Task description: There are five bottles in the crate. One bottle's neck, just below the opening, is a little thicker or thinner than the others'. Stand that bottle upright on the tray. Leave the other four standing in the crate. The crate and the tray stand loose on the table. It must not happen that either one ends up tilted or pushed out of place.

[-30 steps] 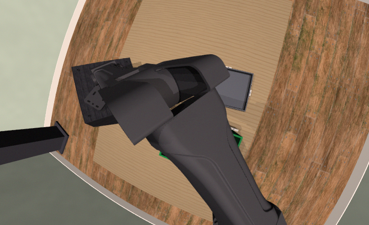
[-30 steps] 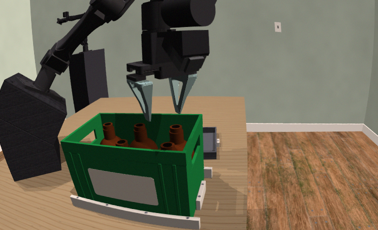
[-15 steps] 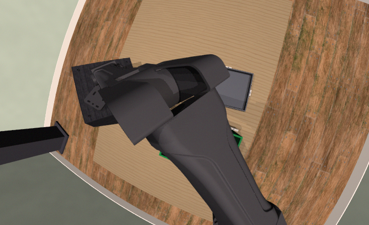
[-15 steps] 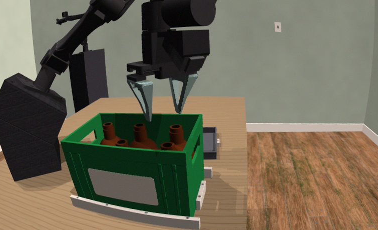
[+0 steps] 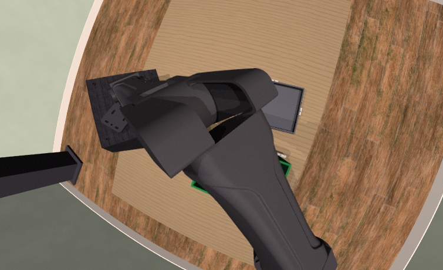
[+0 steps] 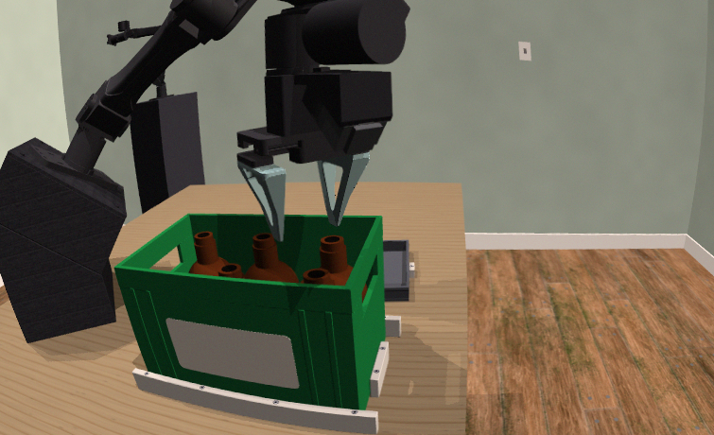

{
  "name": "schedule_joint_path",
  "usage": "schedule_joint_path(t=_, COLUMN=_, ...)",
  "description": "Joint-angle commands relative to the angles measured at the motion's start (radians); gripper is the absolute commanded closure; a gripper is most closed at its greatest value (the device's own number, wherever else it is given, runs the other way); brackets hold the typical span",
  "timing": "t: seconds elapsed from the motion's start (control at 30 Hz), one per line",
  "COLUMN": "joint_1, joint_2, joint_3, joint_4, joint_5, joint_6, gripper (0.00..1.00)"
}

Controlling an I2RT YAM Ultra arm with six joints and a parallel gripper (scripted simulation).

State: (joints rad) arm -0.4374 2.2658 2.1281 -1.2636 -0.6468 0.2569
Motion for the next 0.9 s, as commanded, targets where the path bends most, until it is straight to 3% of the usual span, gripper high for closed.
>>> schedule_joint_path(t=0.0, joint_1=-0.014, joint_2=-0.031, joint_3=-0.013, joint_4=0.037, joint_5=0.008, joint_6=0.017, gripper=0.39)
schedule_joint_path(t=0.2, joint_1=-0.004, joint_2=-0.029, joint_3=-0.03, joint_4=0.057, joint_5=0.01, joint_6=0.025, gripper=0.39)
schedule_joint_path(t=0.23, joint_1=-0.001, joint_2=-0.034, joint_3=0.0, joint_4=0.067, joint_5=0.01, joint_6=0.028, gripper=0.39)
schedule_joint_path(t=0.3, joint_1=0.006, joint_2=-0.027, joint_3=-0.041, joint_4=0.074, joint_5=0.01, joint_6=0.032, gripper=0.39)
schedule_joint_path(t=0.63, joint_1=0.019, joint_2=0.008, joint_3=-0.063, joint_4=0.118, joint_5=0.014, joint_6=0.051, gripper=0.39)
schedule_joint_path(t=0.87, joint_1=0.014, joint_2=-0.009, joint_3=-0.071, joint_4=0.13, joint_5=0.015, joint_6=0.056, gripper=0.39)
